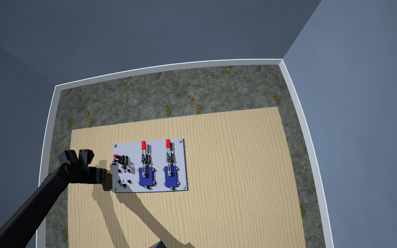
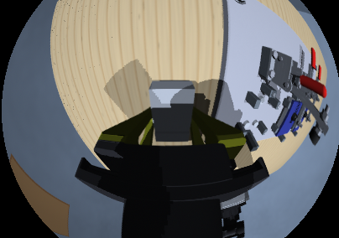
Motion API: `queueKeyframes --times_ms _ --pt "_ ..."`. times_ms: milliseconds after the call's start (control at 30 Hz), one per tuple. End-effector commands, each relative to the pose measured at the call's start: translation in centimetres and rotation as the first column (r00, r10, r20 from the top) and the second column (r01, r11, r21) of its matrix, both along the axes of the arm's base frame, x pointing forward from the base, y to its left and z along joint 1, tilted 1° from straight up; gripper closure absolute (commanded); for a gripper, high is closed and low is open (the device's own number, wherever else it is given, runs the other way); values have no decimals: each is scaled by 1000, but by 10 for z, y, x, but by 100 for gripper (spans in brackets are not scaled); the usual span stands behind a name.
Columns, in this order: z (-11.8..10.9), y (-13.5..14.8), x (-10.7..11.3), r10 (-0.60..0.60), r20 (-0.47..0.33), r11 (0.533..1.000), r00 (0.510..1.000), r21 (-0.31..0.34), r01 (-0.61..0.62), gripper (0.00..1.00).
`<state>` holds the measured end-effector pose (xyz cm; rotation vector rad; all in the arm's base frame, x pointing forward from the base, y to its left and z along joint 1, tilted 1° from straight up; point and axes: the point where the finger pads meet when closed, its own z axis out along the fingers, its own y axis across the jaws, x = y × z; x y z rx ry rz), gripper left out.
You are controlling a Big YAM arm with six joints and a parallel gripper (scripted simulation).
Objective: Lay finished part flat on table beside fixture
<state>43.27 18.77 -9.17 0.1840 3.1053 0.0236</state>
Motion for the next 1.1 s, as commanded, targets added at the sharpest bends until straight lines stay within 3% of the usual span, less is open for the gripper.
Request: queueKeyframes --times_ms 0,1067 --pt "-3 8 2 4 8 1000 1000 -1 -4 100" --pt "-4 4 -7 5 1 1000 1000 -3 -5 100"
